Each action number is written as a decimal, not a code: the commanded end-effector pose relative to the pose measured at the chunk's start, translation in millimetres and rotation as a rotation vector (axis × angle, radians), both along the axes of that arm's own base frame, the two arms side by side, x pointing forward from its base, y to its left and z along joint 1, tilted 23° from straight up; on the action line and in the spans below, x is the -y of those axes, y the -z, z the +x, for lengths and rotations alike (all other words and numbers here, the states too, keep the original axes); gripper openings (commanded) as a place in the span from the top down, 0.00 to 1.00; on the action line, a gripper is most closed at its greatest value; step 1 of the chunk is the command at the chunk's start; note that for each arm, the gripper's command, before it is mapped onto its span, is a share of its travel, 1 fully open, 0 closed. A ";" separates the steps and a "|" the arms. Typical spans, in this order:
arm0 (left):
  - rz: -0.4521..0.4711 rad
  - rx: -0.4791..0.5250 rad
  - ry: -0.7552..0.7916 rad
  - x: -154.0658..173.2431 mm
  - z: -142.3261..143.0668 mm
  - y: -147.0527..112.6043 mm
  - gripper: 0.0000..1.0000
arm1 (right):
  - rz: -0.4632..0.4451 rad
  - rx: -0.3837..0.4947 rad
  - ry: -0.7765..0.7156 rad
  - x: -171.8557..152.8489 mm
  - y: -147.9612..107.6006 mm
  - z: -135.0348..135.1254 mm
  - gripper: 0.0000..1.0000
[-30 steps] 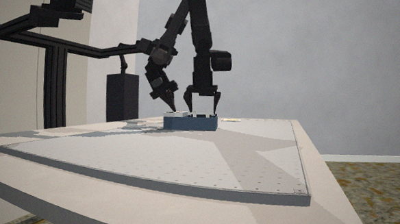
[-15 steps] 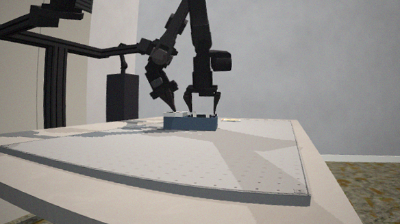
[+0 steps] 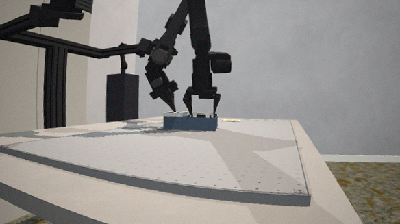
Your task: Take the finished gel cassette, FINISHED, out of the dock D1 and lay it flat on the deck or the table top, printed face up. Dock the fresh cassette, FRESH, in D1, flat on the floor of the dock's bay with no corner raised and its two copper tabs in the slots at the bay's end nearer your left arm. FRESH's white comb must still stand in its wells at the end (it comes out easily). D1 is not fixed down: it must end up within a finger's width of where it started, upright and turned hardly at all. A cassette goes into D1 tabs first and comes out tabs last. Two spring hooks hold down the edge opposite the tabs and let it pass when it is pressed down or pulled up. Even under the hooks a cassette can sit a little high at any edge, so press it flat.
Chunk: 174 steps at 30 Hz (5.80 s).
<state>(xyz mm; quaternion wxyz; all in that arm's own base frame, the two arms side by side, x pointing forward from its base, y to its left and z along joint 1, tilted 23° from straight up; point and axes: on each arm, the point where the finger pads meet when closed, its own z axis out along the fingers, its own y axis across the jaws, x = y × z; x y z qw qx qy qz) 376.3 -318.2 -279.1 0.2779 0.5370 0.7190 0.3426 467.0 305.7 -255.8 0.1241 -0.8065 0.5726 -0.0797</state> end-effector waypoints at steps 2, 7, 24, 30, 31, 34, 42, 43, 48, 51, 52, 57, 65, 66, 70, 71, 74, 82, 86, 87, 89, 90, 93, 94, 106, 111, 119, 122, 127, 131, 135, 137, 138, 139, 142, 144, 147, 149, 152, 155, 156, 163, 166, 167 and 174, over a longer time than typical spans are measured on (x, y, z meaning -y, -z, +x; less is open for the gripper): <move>0.074 -0.095 -0.017 -43.0 -16.3 60.6 1.00 | 0.010 0.007 -0.006 -14.5 5.5 1.8 1.00; 0.074 -0.095 -0.017 -43.0 -16.3 60.7 1.00 | 0.007 0.007 -0.004 -10.4 2.1 1.7 1.00; -0.002 0.000 0.001 -41.7 -15.6 59.1 1.00 | 0.007 0.007 -0.004 -3.9 -3.3 1.4 1.00; -0.002 0.000 0.001 -37.3 -13.9 52.9 1.00 | 0.007 0.007 -0.004 -3.9 -3.3 1.4 1.00; -0.002 0.000 0.001 -36.5 -13.7 51.9 1.00 | 0.007 0.007 -0.004 -3.9 -3.3 1.4 1.00; -0.002 0.000 0.001 -34.2 -12.8 48.7 1.00 | 0.007 0.007 -0.004 -3.9 -3.3 1.4 1.00; -0.002 0.000 0.001 -29.7 -11.2 42.4 1.00 | 0.007 0.007 -0.004 -3.9 -3.3 1.4 1.00; -0.002 0.000 0.001 -28.9 -10.9 41.3 1.00 | 0.007 0.007 -0.004 -3.9 -3.3 1.4 1.00; -0.002 0.000 0.001 -25.1 -9.5 36.0 1.00 | 0.007 0.007 -0.004 -3.9 -3.3 1.4 1.00; -0.002 0.000 0.001 -22.8 -8.7 32.8 1.00 | 0.007 0.007 -0.004 -3.9 -3.3 1.4 1.00; -0.002 0.000 0.001 -22.1 -8.4 31.8 1.00 | 0.007 0.007 -0.004 -3.9 -3.3 1.4 1.00; -0.002 0.000 0.001 -19.8 -7.6 28.6 1.00 | 0.007 0.007 -0.004 -3.9 -3.3 1.4 1.00; -0.002 0.000 0.001 -13.7 -5.4 20.1 1.00 | 0.007 0.007 -0.004 -3.9 -3.3 1.4 1.00; -0.002 0.000 0.001 -12.9 -5.1 19.1 1.00 | 0.007 0.007 -0.004 -3.9 -3.3 1.4 1.00; -0.002 0.000 0.001 -10.6 -4.3 15.9 1.00 | 0.007 0.007 -0.004 -3.9 -3.3 1.4 1.00; -0.002 0.000 0.001 -10.6 -4.3 15.9 1.00 | 0.007 0.007 -0.004 -3.9 -3.3 1.4 1.00; -0.002 0.000 0.001 -8.3 -3.5 12.7 1.00 | 0.007 0.007 -0.004 -3.9 -3.3 1.4 1.00; -0.002 0.000 0.001 -2.2 -1.3 4.2 1.00 | 0.007 0.007 -0.004 -3.9 -3.3 1.4 1.00; -0.002 0.000 0.001 0.8 -0.2 0.0 1.00 | 0.007 0.007 -0.004 -3.9 -3.3 1.4 1.00; -0.002 0.000 0.001 0.8 -0.2 0.0 1.00 | 0.007 0.007 -0.004 -3.9 -3.3 1.4 1.00; -0.002 0.000 0.001 1.2 0.0 -0.6 1.00 | 0.007 0.007 -0.004 -3.9 -3.3 1.4 1.00; -0.002 0.000 0.001 1.2 0.0 -0.6 1.00 | 0.007 0.007 -0.004 -3.9 -3.3 1.4 1.00; -0.002 0.000 0.001 1.7 -2.1 -2.2 1.00 | 0.007 0.007 -0.004 -3.9 -3.3 1.4 1.00; -0.002 0.000 0.001 2.0 -3.1 -3.0 1.00 | 0.007 0.007 -0.004 -3.9 -3.3 1.4 1.00; -0.002 0.000 0.001 2.0 -3.1 -3.0 1.00 | 0.007 0.007 -0.004 -3.9 -3.3 1.4 1.00; -0.003 0.004 0.007 3.1 -4.8 -4.7 1.00 | 0.007 0.007 -0.004 -3.9 -3.3 1.4 1.00; -0.003 0.004 0.007 3.8 -5.8 -5.7 1.00 | 0.007 0.007 -0.004 -3.9 -3.3 1.4 1.00; -0.003 0.004 0.007 3.8 -5.8 -5.7 1.00 | 0.007 0.007 -0.004 -3.9 -3.3 1.4 1.00; -0.003 0.004 0.007 3.8 -5.8 -5.7 1.00 | 0.007 0.007 -0.004 -3.9 -3.3 1.4 1.00; -0.003 0.007 0.013 5.6 -8.5 -8.3 1.00 | 0.007 0.007 -0.004 -3.9 -3.3 1.4 1.00; -0.003 0.007 0.013 5.6 -8.5 -8.3 1.00 | 0.007 0.007 -0.004 -3.9 -3.3 1.4 1.00; -0.003 0.007 0.013 5.6 -8.5 -8.3 1.00 | 0.007 0.007 -0.004 -3.9 -3.3 1.4 1.00; -0.003 0.007 0.013 5.6 -8.5 -8.3 1.00 | 0.007 0.007 -0.004 -3.9 -3.3 1.4 1.00; -0.003 0.007 0.013 5.6 -8.5 -8.3 1.00 | 0.007 0.007 -0.004 -3.9 -3.3 1.4 1.00; -0.003 0.007 0.013 5.6 -8.5 -8.3 1.00 | 0.007 0.007 -0.004 -3.9 -3.3 1.4 1.00; -0.003 0.007 0.013 5.6 -8.5 -8.3 1.00 | 0.007 0.007 -0.004 -3.9 -3.3 1.4 1.00; -0.006 0.013 0.020 7.8 -9.4 -9.5 1.00 | 0.007 0.007 -0.004 -3.9 -3.3 1.4 1.00; -0.006 0.013 0.020 9.9 -10.4 -10.8 1.00 | 0.007 0.007 -0.004 -3.9 -3.3 1.4 1.00; -0.006 0.013 0.020 10.1 -10.5 -10.9 1.00 | 0.007 0.007 -0.004 -3.9 -3.3 1.4 1.00; -0.006 0.013 0.020 10.1 -10.5 -10.9 1.00 | 0.007 0.007 -0.004 -3.9 -3.3 1.4 1.00; -0.006 0.013 0.020 10.1 -10.5 -10.9 1.00 | 0.007 0.007 -0.004 -3.9 -3.3 1.4 1.00; -0.006 0.013 0.020 10.1 -10.5 -10.9 1.00 | 0.007 0.007 -0.004 -3.9 -3.3 1.4 1.00; -0.004 0.014 0.025 11.6 -14.1 -11.7 1.00 | 0.007 0.007 -0.004 -3.9 -3.3 1.4 1.00; -0.004 0.014 0.025 11.8 -14.5 -11.8 1.00 | 0.007 0.007 -0.004 -3.9 -3.3 1.4 1.00; -0.004 0.014 0.025 11.8 -14.5 -11.8 1.00 | 0.007 0.007 -0.004 -3.9 -3.3 1.4 1.00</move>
